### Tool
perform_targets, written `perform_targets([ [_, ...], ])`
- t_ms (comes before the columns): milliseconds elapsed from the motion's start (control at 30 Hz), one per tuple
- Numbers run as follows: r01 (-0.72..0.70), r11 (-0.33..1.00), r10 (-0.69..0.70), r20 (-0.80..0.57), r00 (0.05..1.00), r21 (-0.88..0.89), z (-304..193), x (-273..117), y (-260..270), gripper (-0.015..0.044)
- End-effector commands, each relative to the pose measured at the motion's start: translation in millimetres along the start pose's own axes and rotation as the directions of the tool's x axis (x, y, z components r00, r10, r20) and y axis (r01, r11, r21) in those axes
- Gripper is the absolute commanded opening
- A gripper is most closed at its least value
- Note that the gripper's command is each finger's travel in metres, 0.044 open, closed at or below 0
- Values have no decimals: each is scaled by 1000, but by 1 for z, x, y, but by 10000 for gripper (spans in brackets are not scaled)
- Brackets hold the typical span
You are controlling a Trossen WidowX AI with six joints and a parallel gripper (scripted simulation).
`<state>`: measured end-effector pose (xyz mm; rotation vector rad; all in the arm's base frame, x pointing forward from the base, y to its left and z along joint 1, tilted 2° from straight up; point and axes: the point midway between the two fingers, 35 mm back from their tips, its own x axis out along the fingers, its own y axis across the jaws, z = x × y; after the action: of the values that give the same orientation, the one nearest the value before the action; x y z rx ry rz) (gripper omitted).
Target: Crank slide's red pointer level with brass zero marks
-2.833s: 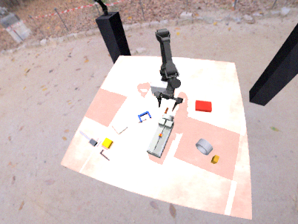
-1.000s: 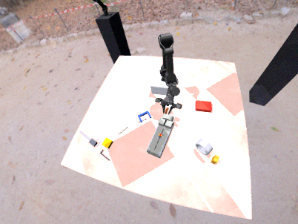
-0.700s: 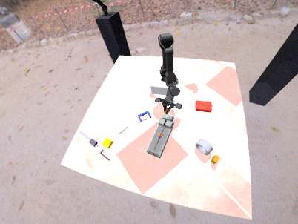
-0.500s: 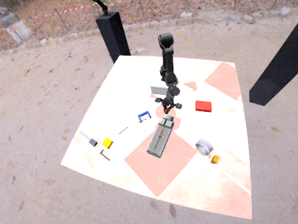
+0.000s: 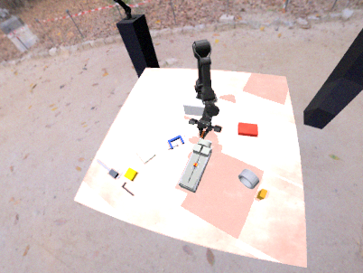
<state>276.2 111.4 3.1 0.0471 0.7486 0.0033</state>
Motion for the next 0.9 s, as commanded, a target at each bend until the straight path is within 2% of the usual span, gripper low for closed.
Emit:
perform_targets([
  [0, 0, 1000, 0, 2, 1000, 2, 2, -2, 0, 0],
  [867, -1, 1000, 1, 2, 1000, 2, 10, -10, 4, 0],
])
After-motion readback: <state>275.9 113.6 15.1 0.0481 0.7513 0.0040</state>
